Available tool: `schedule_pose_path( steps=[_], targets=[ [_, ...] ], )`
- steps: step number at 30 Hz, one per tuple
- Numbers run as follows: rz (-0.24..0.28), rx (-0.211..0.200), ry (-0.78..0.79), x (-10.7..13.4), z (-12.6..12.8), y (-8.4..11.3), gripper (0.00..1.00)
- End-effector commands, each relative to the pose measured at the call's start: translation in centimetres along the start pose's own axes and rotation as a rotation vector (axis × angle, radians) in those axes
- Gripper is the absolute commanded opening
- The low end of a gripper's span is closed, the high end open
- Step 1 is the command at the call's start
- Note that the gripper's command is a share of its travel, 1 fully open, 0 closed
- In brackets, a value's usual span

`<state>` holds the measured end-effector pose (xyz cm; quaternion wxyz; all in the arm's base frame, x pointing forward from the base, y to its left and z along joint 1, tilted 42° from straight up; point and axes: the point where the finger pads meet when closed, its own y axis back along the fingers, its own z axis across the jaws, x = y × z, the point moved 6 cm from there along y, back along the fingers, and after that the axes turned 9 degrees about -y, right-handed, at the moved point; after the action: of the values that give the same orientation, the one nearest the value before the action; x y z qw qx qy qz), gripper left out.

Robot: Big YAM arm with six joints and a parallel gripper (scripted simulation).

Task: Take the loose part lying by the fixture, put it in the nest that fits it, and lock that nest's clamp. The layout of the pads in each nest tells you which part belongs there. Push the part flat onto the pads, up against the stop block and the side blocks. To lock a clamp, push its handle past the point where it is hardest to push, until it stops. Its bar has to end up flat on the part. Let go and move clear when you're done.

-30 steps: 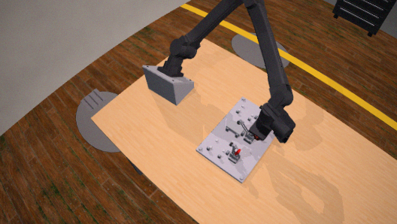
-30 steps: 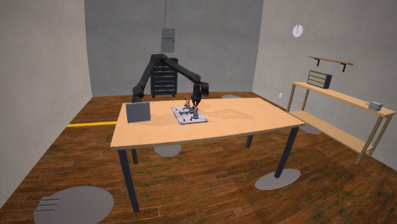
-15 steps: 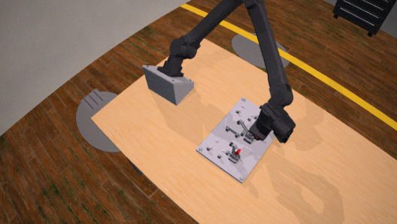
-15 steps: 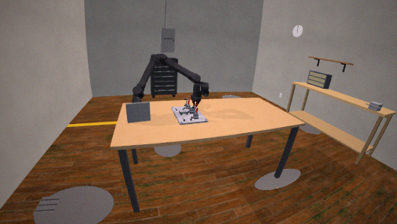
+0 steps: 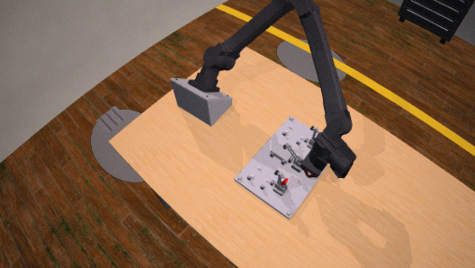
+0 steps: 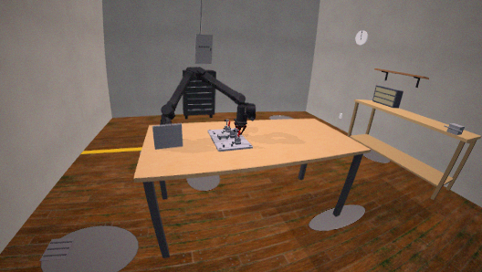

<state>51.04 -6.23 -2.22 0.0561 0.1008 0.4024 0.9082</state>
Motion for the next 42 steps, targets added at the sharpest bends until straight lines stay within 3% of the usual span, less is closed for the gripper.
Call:
schedule_pose_path(
  steps=[1,4,15,19,29,31,32,35,36,39,42],
  targets=[
    [0.008,0.001,0.01,-0.6,0.5,-0.8,0.45],
    [-0.023,-0.001,0.0,-0.8,0.0,0.8,0.45],
    [-0.02,0.0,0.005,-0.8,0.3,0.7,0.45],
    [-0.054,0.002,0.027,-1.6,0.6,3.1,0.45],
    [-0.05,0.006,0.024,-1.5,0.3,6.5,0.45],
    [-0.05,0.006,0.024,-1.5,0.3,6.5,0.45],
    [0.0,0.006,0.034,-1.4,0.9,4.2,0.45],
    [-0.054,0.008,0.027,-1.5,0.5,8.0,0.45],
    [-0.054,0.008,0.028,-1.5,0.5,8.3,0.45],
    [-0.039,0.004,0.014,-1.4,-0.2,7.9,0.45],
    [-0.013,0.008,0.045,-1.4,1.5,6.5,0.45]
  ],
)
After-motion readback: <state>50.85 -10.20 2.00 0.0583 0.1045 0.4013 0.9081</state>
